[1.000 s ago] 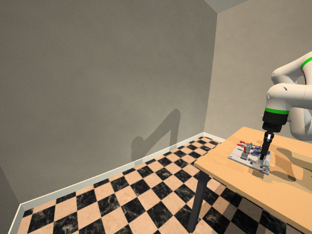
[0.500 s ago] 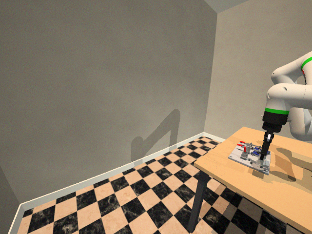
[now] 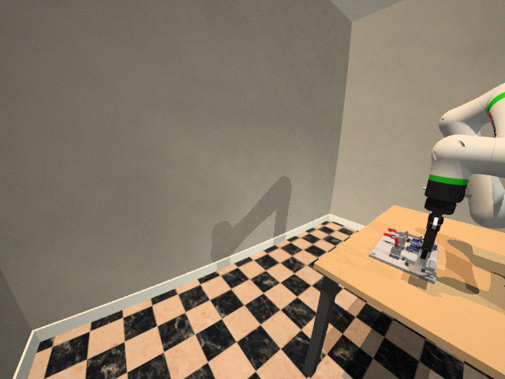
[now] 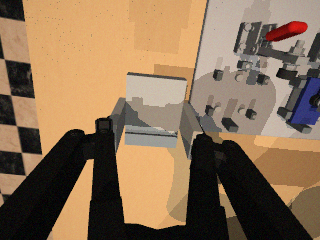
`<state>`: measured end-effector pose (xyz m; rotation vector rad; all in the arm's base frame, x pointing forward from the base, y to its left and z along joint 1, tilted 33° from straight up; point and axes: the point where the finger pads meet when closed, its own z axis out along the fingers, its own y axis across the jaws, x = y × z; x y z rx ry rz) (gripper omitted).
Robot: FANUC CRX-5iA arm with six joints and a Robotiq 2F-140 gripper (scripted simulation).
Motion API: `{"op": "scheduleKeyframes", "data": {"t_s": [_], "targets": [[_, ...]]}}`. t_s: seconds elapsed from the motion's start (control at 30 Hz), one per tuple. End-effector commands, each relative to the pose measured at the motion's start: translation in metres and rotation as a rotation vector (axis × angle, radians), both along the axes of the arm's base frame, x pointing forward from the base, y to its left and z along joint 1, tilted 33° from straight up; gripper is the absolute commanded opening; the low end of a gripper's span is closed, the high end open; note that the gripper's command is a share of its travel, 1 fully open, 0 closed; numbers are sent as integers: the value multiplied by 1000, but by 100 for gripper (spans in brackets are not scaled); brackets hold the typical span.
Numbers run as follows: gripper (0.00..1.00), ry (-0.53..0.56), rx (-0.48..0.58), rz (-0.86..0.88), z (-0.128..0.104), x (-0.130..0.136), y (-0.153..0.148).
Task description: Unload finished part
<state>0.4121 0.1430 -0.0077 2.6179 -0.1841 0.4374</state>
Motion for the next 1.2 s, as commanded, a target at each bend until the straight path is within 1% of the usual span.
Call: {"op": "scheduleKeyframes", "data": {"t_s": [0.0,0.83,1.17], "targets": [[0,0,0,0,0,0,0],[0,0,0,0,0,0,0],[0,0,0,0,-4,1,-2]]}}
